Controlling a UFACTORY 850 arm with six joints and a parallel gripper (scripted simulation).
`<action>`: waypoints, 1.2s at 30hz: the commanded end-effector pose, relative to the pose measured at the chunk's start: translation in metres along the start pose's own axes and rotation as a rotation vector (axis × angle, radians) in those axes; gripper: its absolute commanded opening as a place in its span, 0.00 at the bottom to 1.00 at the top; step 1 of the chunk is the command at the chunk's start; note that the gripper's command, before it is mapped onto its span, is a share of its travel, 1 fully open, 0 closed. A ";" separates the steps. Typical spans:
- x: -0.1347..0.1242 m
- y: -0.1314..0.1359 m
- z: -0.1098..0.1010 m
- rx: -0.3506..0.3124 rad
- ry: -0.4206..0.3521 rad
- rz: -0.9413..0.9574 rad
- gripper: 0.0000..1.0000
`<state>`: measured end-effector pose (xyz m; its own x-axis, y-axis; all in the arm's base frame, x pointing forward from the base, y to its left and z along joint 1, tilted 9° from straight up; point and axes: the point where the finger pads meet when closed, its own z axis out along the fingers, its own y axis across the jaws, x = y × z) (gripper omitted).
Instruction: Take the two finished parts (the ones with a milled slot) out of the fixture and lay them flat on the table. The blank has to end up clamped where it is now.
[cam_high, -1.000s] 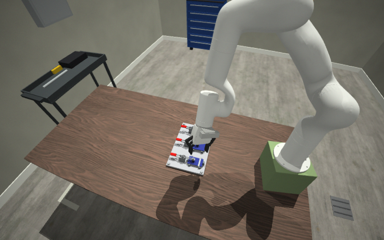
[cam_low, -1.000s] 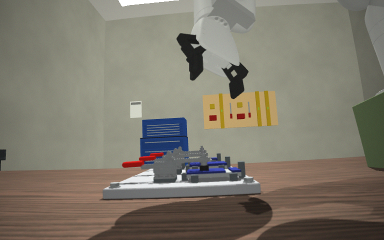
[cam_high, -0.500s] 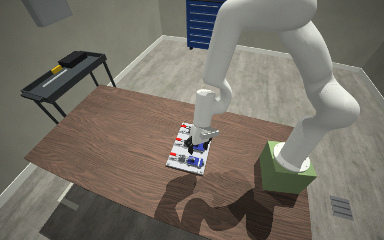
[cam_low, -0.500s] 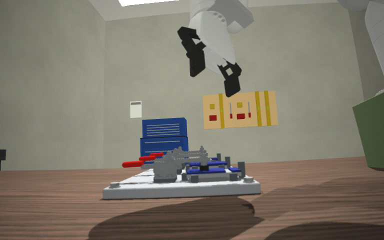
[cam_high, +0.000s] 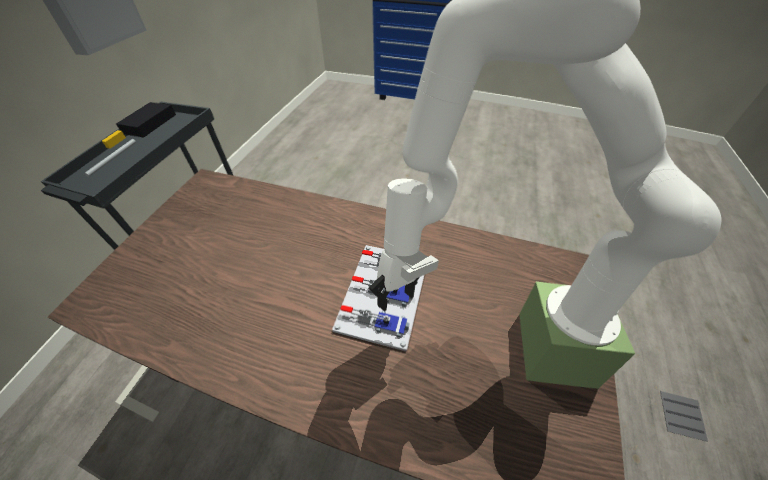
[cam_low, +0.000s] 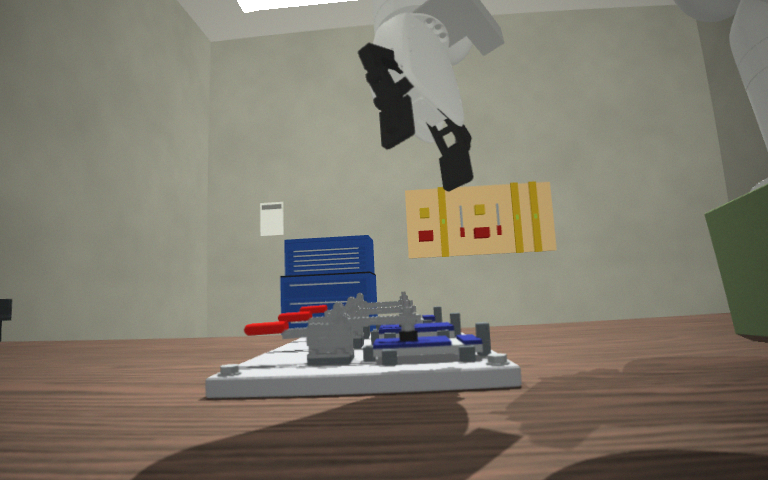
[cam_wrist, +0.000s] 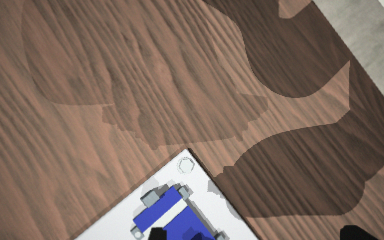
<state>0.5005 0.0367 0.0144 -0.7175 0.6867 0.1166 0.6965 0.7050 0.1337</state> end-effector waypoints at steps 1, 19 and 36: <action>-0.001 0.001 -0.002 0.043 -0.007 -0.052 1.00; -0.003 0.003 -0.007 0.107 -0.037 -0.194 1.00; -0.007 0.005 -0.014 0.192 -0.081 -0.387 1.00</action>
<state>0.5072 0.0331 0.0254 -0.9073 0.4193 0.0319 0.4197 0.9076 0.0062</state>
